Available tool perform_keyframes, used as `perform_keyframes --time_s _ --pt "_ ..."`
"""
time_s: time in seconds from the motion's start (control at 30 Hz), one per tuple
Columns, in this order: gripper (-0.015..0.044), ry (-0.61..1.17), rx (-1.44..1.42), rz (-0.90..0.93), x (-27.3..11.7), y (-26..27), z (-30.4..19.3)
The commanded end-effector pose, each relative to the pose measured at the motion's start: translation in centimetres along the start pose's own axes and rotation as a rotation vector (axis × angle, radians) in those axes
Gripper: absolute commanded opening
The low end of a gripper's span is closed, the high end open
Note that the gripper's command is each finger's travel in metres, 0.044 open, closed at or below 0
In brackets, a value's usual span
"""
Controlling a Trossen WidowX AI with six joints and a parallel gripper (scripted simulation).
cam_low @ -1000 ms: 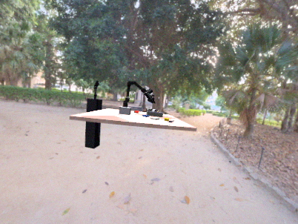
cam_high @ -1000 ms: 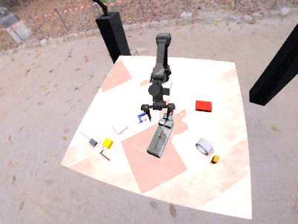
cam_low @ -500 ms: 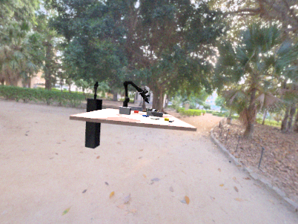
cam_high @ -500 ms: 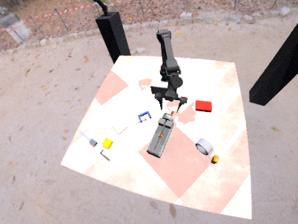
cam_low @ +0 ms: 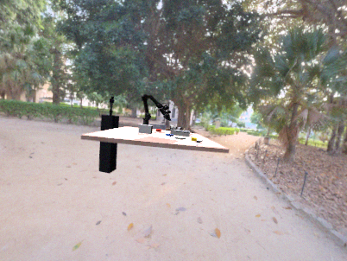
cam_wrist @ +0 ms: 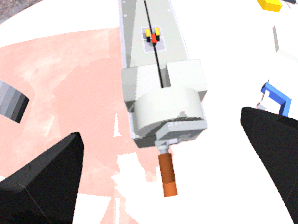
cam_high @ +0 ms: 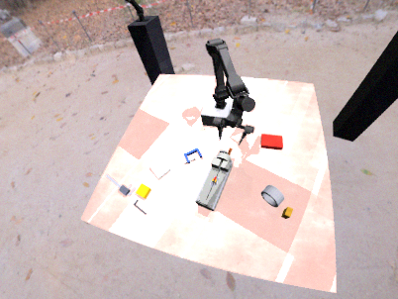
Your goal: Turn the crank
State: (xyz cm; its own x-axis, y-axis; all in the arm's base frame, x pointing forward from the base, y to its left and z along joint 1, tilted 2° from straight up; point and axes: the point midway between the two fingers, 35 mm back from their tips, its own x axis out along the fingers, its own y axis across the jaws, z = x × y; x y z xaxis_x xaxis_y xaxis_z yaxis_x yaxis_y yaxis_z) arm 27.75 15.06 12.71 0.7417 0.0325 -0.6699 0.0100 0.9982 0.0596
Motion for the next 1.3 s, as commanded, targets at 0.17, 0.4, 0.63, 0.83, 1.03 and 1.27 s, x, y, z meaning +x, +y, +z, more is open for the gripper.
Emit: perform_keyframes --time_s 0.17,0.4,0.63,0.83,1.03,1.27 --pt "0.044 0.01 -0.004 -0.01 3.4 0.0 -3.4" --pt "0.044 0.011 -0.005 -0.01 5.6 -0.4 -6.2" --pt "0.044 0.011 -0.005 -0.011 6.3 -0.5 -7.1" --pt "0.044 0.011 -0.005 -0.011 7.0 -0.4 -7.7" --pt "0.044 0.011 -0.005 -0.011 7.7 -0.4 -8.4" --pt "0.044 0.011 -0.005 -0.011 8.5 -0.4 -9.2"
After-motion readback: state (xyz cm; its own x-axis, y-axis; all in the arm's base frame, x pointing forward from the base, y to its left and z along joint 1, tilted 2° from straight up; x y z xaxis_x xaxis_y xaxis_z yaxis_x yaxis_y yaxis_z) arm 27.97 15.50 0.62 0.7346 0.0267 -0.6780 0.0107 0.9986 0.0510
